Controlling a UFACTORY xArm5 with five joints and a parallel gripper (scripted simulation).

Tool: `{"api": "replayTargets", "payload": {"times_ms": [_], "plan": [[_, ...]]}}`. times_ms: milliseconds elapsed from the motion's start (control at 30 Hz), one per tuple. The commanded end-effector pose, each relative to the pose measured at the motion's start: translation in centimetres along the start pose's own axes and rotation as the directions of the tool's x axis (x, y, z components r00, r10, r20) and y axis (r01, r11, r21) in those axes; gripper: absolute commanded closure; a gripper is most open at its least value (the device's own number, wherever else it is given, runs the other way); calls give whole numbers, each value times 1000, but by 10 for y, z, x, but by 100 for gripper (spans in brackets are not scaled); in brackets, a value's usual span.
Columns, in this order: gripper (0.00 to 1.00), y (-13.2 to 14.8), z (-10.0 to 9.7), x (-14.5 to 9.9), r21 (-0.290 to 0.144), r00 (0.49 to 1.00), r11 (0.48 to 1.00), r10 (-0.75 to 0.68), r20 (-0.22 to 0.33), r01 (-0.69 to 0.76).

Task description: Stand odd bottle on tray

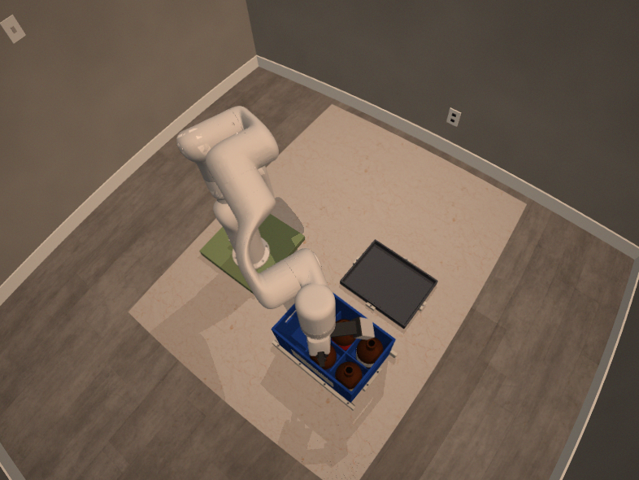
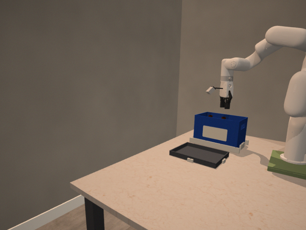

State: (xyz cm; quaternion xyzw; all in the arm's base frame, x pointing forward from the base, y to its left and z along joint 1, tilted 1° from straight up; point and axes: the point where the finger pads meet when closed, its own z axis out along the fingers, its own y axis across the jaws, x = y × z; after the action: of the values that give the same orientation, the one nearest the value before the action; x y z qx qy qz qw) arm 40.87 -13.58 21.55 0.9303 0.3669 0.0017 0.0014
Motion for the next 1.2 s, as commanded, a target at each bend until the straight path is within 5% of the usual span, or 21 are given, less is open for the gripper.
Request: {"api": "replayTargets", "payload": {"times_ms": [0, 1167], "plan": [[35, 1, 3, 1, -3, 1000, 1000, 0, -2, 0], [35, 1, 36, 1, -3, 1000, 1000, 0, -2, 0]]}}
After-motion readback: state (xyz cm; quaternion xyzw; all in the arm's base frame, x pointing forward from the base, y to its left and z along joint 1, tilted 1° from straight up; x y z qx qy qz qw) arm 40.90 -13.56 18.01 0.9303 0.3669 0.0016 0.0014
